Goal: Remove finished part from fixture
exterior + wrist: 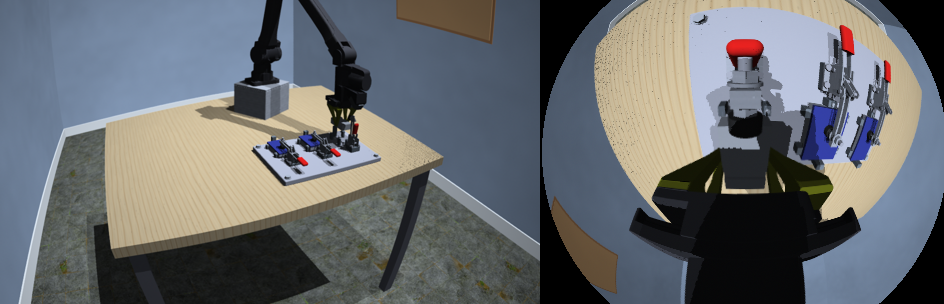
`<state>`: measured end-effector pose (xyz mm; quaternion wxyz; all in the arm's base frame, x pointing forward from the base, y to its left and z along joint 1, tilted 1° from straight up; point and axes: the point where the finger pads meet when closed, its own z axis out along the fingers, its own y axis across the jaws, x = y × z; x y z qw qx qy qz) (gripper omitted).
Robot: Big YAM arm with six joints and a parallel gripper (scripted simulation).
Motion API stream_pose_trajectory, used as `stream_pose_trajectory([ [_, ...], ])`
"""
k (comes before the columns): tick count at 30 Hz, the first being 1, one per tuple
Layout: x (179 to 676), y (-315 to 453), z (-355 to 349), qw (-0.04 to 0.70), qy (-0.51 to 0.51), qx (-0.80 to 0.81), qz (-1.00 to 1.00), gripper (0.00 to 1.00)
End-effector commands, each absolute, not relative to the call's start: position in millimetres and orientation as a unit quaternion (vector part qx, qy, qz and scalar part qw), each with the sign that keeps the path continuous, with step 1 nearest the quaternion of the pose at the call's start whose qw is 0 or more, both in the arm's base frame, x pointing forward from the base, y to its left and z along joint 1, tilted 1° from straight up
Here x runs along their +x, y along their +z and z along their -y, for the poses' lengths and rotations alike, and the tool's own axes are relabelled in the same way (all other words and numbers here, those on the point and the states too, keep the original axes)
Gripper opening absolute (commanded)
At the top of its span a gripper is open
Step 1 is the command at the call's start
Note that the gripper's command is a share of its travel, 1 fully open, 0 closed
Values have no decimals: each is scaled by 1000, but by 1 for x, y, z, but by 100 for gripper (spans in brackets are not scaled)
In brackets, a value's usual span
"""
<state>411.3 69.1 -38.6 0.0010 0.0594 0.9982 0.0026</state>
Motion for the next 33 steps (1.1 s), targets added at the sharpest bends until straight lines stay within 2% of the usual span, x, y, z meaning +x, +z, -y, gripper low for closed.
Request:
stream_pose_trajectory([
  [1,436,-2,-80,38,11,57,-998,0],
  [33,421,6,-78,31,9,57,-998,0],
])
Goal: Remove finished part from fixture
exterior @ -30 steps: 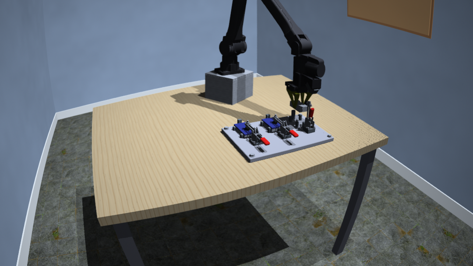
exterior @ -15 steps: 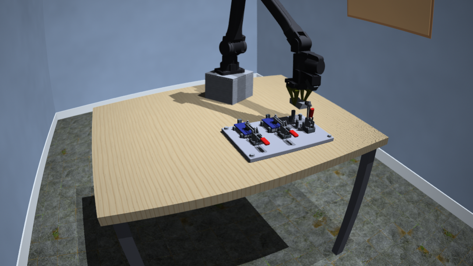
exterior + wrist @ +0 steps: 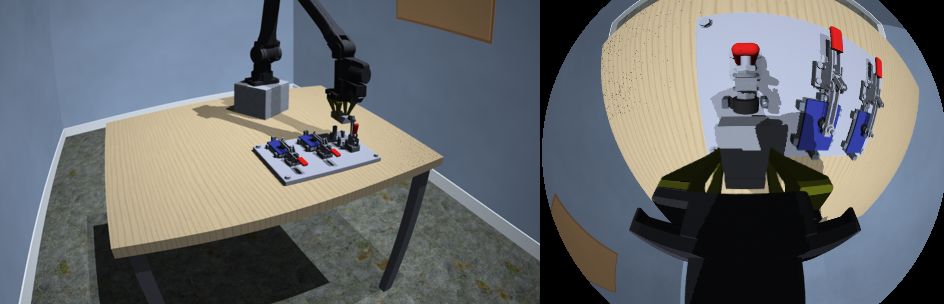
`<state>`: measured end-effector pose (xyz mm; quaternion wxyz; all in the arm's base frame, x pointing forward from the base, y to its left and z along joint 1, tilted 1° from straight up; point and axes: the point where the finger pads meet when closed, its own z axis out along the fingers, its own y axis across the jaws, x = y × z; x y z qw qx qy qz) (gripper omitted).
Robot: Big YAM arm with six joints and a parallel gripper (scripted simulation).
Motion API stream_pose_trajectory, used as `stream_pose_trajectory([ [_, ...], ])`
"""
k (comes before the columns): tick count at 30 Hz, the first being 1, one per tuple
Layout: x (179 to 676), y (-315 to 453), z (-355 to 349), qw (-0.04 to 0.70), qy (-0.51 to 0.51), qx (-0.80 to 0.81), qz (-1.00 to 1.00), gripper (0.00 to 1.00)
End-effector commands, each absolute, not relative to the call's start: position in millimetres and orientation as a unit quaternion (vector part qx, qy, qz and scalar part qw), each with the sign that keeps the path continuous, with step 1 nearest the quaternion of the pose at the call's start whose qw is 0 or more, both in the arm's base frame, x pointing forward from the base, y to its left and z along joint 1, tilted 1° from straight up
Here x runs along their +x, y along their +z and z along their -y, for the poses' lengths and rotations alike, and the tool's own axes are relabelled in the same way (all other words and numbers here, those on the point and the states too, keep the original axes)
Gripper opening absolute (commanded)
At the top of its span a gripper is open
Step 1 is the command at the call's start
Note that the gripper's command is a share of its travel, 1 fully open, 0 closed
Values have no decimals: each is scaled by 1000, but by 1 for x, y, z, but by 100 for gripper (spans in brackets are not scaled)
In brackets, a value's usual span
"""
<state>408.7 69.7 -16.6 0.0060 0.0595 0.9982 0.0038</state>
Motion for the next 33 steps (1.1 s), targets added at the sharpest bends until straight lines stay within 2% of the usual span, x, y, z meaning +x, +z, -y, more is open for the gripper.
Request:
stream_pose_trajectory([
  [1,420,5,-78,30,9,58,-998,0],
  [33,410,1,-75,22,7,58,-998,0],
])
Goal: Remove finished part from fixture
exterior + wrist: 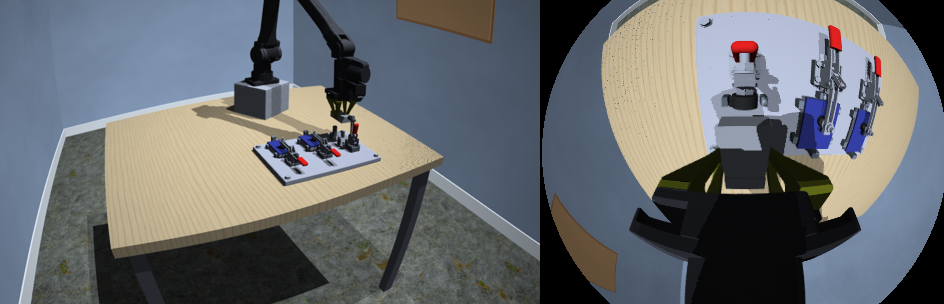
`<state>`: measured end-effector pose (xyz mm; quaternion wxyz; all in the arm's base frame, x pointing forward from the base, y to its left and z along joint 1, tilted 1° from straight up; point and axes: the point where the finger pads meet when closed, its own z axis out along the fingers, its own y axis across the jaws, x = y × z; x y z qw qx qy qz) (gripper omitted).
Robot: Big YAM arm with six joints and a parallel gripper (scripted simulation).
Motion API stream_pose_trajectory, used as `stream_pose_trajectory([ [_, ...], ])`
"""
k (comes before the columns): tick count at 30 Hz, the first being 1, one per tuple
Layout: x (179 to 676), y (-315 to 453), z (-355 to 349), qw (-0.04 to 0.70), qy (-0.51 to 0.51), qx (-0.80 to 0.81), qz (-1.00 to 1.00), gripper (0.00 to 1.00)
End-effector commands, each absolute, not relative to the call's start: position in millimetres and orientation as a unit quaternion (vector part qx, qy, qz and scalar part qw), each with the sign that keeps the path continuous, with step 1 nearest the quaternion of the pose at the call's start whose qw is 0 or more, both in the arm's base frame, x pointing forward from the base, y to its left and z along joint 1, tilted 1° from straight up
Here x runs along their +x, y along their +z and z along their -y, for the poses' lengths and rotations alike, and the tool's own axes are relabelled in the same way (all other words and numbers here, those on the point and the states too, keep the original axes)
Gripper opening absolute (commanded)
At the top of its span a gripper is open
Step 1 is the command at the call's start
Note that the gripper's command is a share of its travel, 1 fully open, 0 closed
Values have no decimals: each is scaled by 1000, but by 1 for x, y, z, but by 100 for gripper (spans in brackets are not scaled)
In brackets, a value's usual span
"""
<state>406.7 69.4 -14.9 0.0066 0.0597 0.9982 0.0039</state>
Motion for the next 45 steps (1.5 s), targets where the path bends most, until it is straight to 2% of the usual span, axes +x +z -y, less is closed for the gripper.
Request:
stream_pose_trajectory([
  [1,412,2,-76,24,7,58,-998,0],
  [45,428,10,-77,42,11,60,-997,0],
])
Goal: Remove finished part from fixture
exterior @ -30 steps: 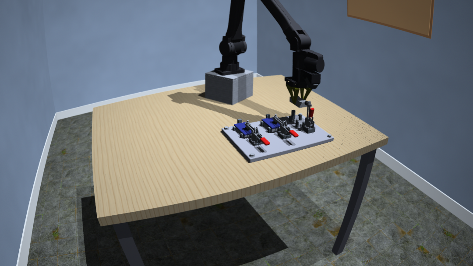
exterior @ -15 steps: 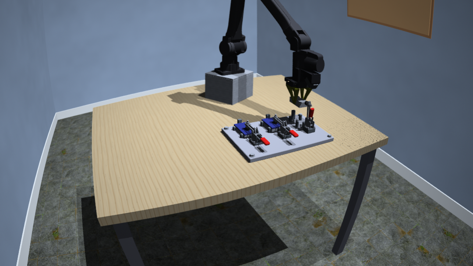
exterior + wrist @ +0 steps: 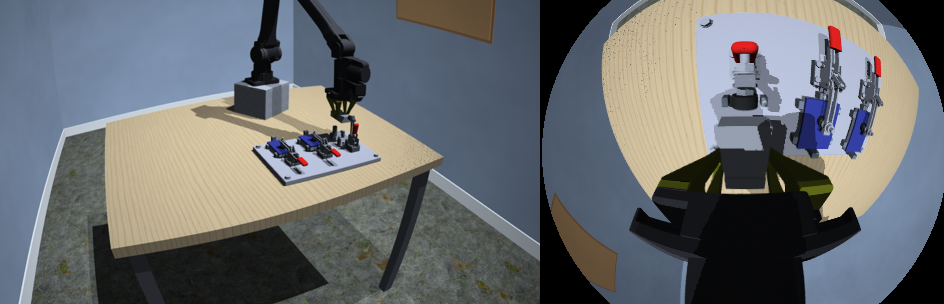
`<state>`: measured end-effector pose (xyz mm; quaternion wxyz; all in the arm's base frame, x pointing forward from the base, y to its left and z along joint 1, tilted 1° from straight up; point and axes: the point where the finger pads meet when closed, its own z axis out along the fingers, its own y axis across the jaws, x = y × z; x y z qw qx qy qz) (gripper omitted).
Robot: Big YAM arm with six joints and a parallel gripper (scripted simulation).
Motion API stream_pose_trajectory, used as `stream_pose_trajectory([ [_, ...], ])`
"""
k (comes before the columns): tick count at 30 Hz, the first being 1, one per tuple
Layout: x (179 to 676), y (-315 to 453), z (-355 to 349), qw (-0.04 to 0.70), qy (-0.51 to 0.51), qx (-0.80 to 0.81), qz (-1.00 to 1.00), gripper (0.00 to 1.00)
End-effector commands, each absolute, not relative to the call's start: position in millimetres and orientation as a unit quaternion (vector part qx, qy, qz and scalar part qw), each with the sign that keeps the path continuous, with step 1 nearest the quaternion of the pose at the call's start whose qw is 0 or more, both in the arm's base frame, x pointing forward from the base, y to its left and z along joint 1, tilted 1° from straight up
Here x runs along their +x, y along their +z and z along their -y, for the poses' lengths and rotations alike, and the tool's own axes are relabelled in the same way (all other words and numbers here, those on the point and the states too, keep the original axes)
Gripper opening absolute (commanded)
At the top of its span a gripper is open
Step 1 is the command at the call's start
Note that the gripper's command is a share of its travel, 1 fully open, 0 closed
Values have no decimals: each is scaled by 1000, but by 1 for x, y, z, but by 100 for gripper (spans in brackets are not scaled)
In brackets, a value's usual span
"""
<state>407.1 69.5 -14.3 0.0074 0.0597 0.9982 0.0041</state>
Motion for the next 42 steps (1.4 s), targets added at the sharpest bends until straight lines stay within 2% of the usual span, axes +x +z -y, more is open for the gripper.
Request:
stream_pose_trajectory([
  [1,428,10,-77,42,11,60,-997,0],
  [42,432,13,-80,46,12,59,-997,0],
])
